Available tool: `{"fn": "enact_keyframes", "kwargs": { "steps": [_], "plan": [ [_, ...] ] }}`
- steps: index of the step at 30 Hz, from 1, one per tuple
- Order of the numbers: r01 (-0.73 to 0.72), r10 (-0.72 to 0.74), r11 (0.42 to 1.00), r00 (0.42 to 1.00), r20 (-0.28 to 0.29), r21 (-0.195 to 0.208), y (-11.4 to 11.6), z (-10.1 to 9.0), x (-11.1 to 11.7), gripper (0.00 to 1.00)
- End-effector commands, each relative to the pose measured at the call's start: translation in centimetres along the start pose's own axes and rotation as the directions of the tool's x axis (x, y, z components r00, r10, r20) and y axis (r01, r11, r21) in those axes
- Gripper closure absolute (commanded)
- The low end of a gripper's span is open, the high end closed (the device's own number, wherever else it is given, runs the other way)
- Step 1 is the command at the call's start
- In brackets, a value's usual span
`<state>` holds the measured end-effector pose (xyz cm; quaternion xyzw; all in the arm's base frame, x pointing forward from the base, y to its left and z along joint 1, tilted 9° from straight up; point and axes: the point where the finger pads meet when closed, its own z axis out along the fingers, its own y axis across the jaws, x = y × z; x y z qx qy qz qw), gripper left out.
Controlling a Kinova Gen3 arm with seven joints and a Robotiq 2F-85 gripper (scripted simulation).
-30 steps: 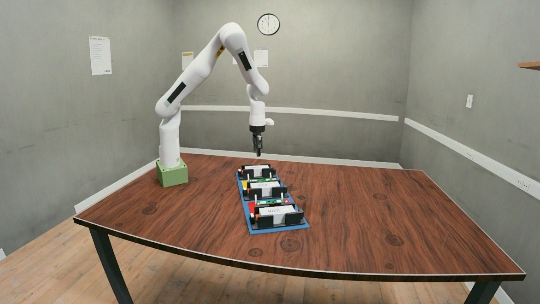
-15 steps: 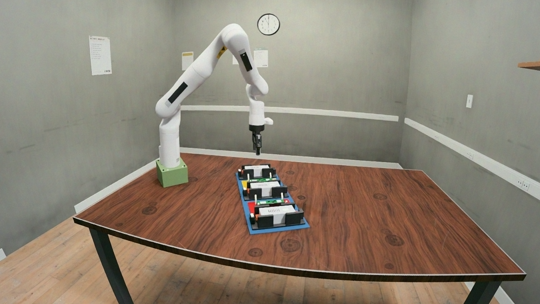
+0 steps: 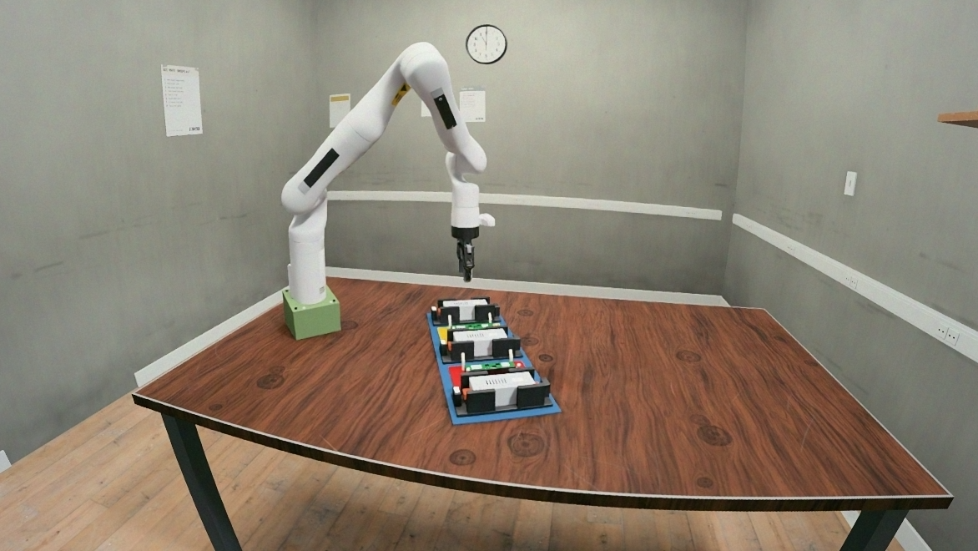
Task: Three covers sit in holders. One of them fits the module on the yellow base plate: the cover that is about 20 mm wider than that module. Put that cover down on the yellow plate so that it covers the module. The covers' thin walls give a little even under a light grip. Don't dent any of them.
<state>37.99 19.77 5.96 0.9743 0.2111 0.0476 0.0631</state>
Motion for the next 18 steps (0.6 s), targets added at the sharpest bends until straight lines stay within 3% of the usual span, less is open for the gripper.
{"fn": "enact_keyframes", "kwargs": {
  "steps": [1, 18],
  "plan": [
    [0.000, 0.000, 1.000, 1.000, -0.002, 0.000, 0.09, -0.07, 0.05, 0.00],
    [0.000, 0.000, 1.000, 1.000, -0.002, 0.000, 0.55, 0.23, 0.05, 0.00]
  ]
}}
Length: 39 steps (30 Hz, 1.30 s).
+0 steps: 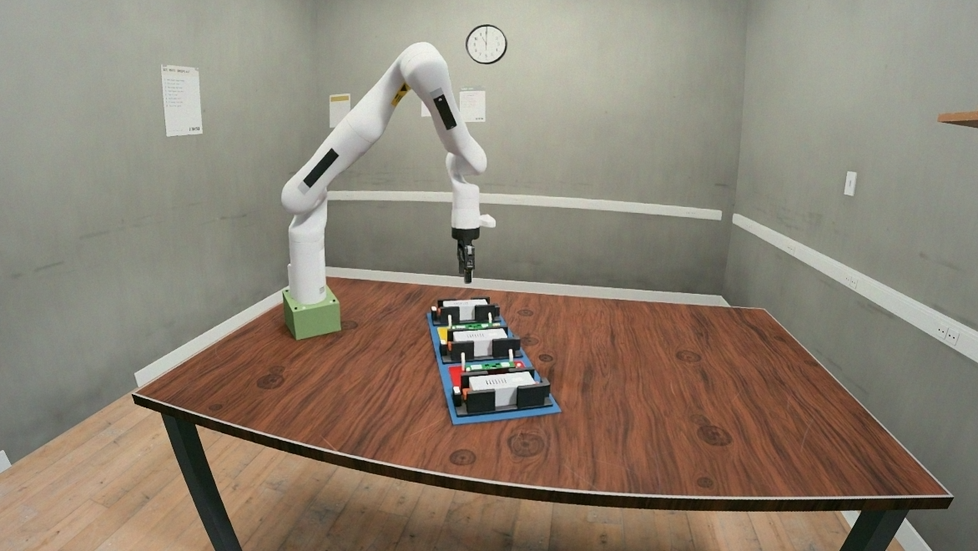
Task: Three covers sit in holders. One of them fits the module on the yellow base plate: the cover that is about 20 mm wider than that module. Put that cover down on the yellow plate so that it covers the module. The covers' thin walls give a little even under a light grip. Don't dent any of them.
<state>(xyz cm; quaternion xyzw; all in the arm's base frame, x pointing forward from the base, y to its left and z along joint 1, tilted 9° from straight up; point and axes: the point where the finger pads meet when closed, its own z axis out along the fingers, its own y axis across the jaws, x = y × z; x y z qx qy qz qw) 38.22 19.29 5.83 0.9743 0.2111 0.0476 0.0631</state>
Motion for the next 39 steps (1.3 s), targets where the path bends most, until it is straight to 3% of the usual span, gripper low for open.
{"fn": "enact_keyframes", "kwargs": {
  "steps": [1, 12, 39],
  "plan": [
    [0.000, 0.000, 1.000, 1.000, -0.002, 0.000, 0.1, 0.1, 0.0, 0.00],
    [0.000, 0.000, 1.000, 1.000, -0.002, 0.000, 0.3, 0.3, 0.0, 0.00],
    [0.000, 0.000, 1.000, 1.000, -0.002, 0.000, 0.3, 4.3, 0.1, 0.00]
  ]
}}
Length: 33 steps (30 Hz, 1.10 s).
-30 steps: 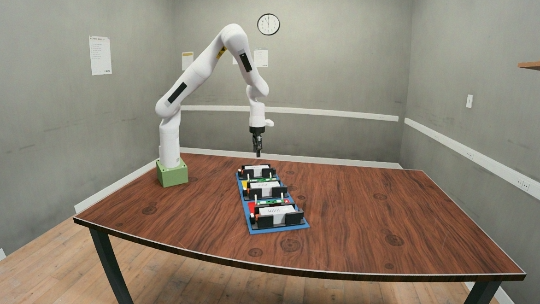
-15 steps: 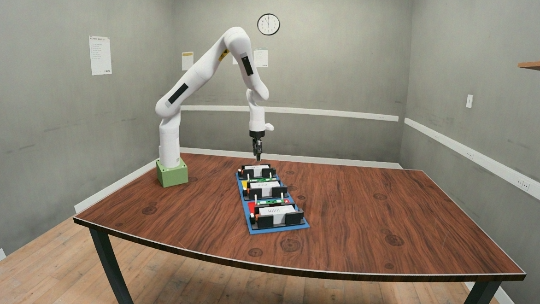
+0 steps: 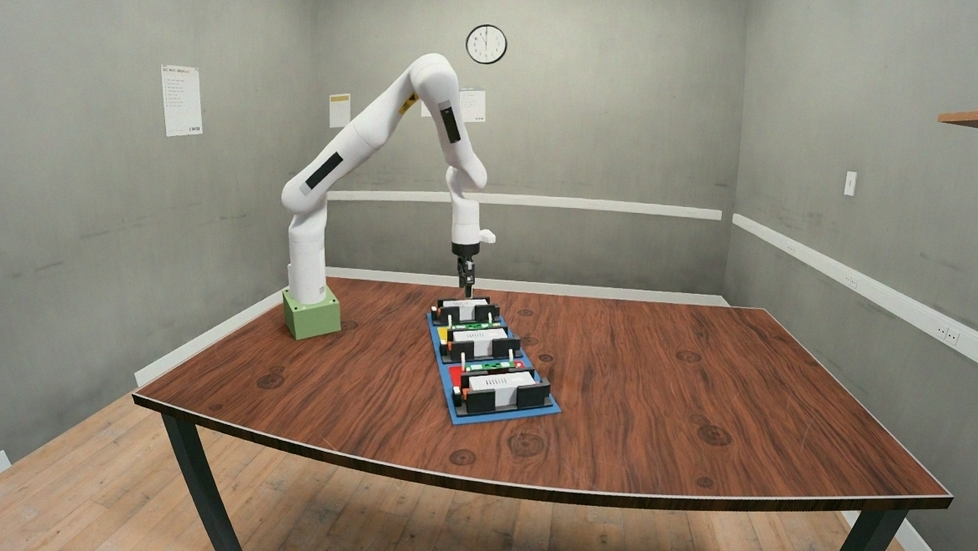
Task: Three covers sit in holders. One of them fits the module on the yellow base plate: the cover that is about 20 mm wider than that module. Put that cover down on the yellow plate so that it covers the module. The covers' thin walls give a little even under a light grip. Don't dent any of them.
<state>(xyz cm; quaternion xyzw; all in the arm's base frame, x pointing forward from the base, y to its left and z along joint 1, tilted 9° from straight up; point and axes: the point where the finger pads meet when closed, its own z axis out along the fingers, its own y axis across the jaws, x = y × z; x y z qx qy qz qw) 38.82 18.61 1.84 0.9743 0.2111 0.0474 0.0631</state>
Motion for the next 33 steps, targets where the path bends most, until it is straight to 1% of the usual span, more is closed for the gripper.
{"fn": "enact_keyframes", "kwargs": {
  "steps": [1, 7, 17, 24, 33],
  "plan": [
    [0.000, 0.000, 1.000, 1.000, -0.002, 0.000, 0.0, 0.2, 0.1, 0.00],
    [0.000, 0.000, 1.000, 1.000, -0.002, 0.000, 0.0, 0.2, 0.1, 0.00],
    [0.000, 0.000, 1.000, 1.000, -0.002, 0.000, 0.0, 1.2, 0.1, 0.00],
    [0.000, 0.000, 1.000, 1.000, -0.002, 0.000, 0.0, 1.2, 0.1, 0.00],
    [0.000, 0.000, 1.000, 1.000, -0.002, 0.000, 0.0, 2.1, 0.1, 0.00]
  ]
}}
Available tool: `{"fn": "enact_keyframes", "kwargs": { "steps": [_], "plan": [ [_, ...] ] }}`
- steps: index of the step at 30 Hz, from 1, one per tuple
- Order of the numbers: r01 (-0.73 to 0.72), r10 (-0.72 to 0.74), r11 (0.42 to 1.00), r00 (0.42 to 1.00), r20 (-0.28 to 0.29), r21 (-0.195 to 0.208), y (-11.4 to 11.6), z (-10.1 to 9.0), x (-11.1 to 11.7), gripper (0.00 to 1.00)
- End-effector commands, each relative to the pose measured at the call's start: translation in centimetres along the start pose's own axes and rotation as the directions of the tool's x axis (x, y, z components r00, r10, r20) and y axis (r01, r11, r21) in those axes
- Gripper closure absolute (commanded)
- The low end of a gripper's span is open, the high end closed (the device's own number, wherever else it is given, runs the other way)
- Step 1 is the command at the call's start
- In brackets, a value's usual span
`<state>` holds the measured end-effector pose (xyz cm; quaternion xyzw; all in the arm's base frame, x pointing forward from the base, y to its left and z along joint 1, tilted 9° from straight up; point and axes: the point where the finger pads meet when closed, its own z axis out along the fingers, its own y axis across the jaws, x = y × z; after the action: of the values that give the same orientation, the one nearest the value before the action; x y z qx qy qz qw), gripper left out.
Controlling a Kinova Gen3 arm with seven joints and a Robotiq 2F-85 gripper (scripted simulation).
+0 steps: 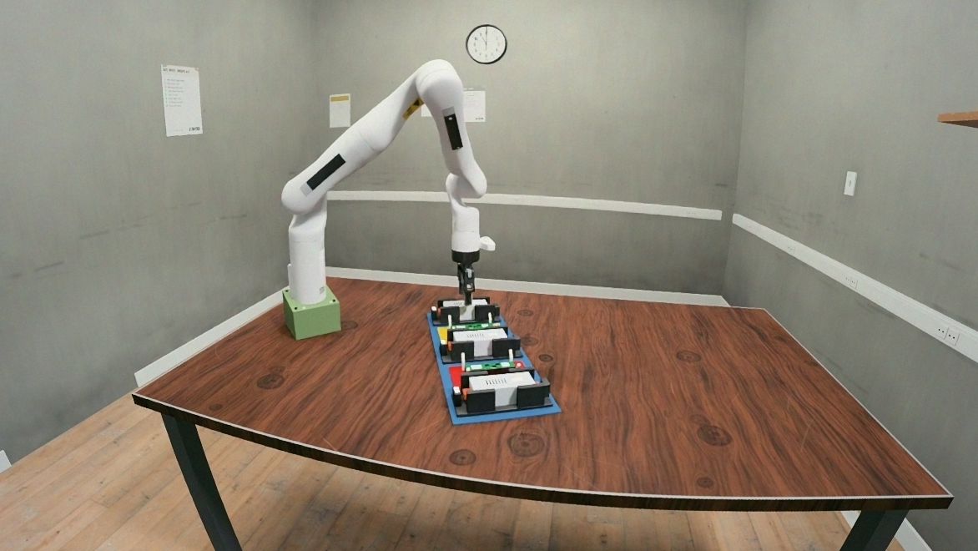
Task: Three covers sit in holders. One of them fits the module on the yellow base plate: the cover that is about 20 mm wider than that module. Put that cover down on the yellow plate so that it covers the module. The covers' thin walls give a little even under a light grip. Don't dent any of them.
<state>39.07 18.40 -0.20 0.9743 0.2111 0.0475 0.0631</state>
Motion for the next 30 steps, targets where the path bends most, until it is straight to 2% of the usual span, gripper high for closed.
{"fn": "enact_keyframes", "kwargs": {
  "steps": [1, 30],
  "plan": [
    [0.000, 0.000, 1.000, 1.000, -0.002, 0.000, 0.0, 0.2, 0.1, 0.00],
    [0.000, 0.000, 1.000, 1.000, -0.002, 0.000, 0.0, 1.7, 0.1, 0.00]
  ]
}}
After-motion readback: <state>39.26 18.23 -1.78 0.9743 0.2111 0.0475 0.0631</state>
